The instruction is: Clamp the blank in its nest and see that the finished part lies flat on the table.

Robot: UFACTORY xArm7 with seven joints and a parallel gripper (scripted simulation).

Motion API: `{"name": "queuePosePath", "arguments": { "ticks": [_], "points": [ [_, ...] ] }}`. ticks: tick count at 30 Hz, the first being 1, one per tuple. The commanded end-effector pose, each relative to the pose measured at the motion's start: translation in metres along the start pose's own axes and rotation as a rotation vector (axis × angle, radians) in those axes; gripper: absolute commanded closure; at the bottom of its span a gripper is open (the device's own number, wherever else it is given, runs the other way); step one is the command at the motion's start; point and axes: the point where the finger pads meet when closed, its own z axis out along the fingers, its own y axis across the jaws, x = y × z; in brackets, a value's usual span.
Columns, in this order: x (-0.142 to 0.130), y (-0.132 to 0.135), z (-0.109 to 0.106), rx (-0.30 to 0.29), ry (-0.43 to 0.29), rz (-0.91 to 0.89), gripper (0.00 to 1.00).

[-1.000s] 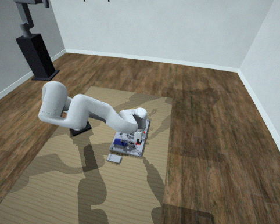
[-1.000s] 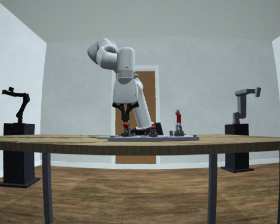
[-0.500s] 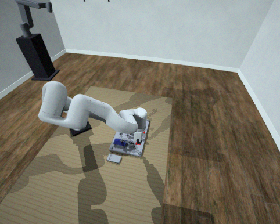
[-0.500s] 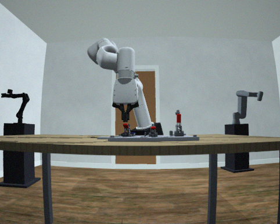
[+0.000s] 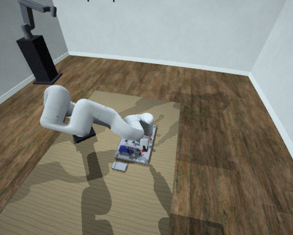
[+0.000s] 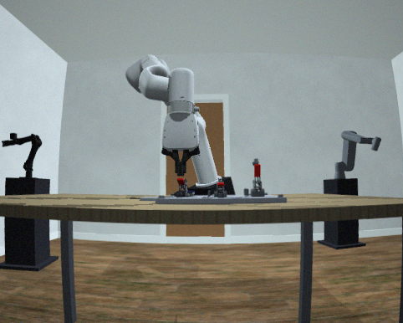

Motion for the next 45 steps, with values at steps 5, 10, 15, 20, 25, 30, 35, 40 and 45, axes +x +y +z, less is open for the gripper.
{"name": "queuePosePath", "arguments": {
  "ticks": [5,10,15,20,25,30,35,40,45],
  "points": [
    [-0.0003,-0.0002,-0.0011,0.0,0.003,0.0,1.0],
    [-0.0008,-0.0001,-0.0011,0.0,0.003,0.0,1.0],
    [-0.0008,-0.0001,-0.0017,0.0,0.003,0.0,1.0],
    [-0.0008,-0.0001,-0.0037,0.0,0.003,0.0,1.0],
    [-0.0008,-0.0001,-0.0079,0.0,0.003,0.0,1.0],
    [-0.0008,-0.0001,-0.0098,0.0,0.003,0.0,1.0],
    [-0.0008,-0.0001,-0.0098,0.0,0.003,0.0,1.0],
    [-0.0008,-0.0001,-0.0098,0.0,0.003,0.0,1.0],
    [-0.0006,-0.0002,-0.0083,0.0,0.003,0.0,1.0]
  ]
}}
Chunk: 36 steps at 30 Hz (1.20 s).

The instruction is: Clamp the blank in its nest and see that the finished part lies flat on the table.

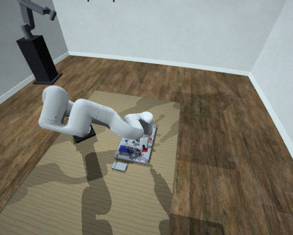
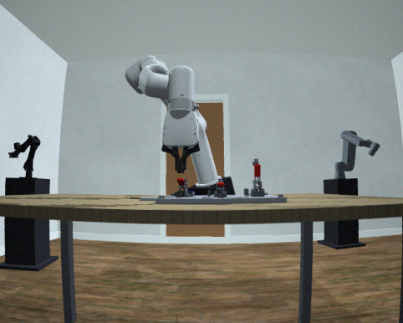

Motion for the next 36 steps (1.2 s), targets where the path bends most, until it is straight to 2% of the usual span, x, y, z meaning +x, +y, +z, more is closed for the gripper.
{"name": "queuePosePath", "arguments": {
  "ticks": [1,36],
  "points": [
    [0.0013,-0.0005,0.0006,0.0,0.003,-0.001,1.0],
    [0.0021,-0.0009,0.0074,0.0,0.003,-0.001,1.0]
  ]
}}
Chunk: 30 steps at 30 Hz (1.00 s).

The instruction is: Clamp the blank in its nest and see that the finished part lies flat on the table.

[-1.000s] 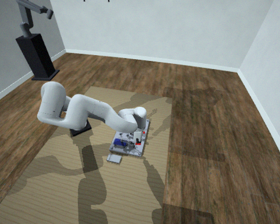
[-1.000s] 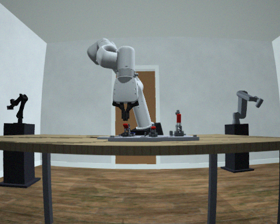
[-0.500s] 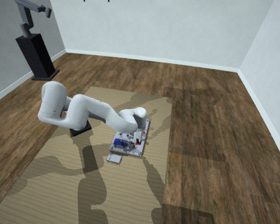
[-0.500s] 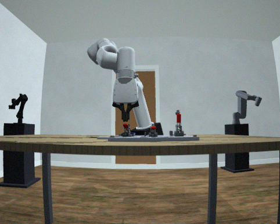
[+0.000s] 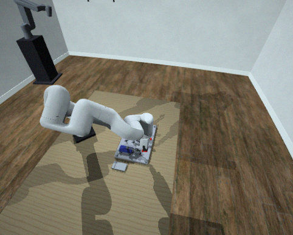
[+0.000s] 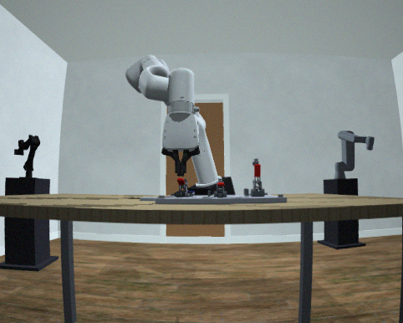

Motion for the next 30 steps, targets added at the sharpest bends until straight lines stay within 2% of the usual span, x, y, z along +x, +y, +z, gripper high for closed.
{"name": "queuePosePath", "arguments": {
  "ticks": [1,30],
  "points": [
    [0.0013,-0.0005,-0.0011,0.0,0.003,-0.001,1.0],
    [0.0013,-0.0005,0.0029,0.0,0.003,-0.001,1.0]
  ]
}}
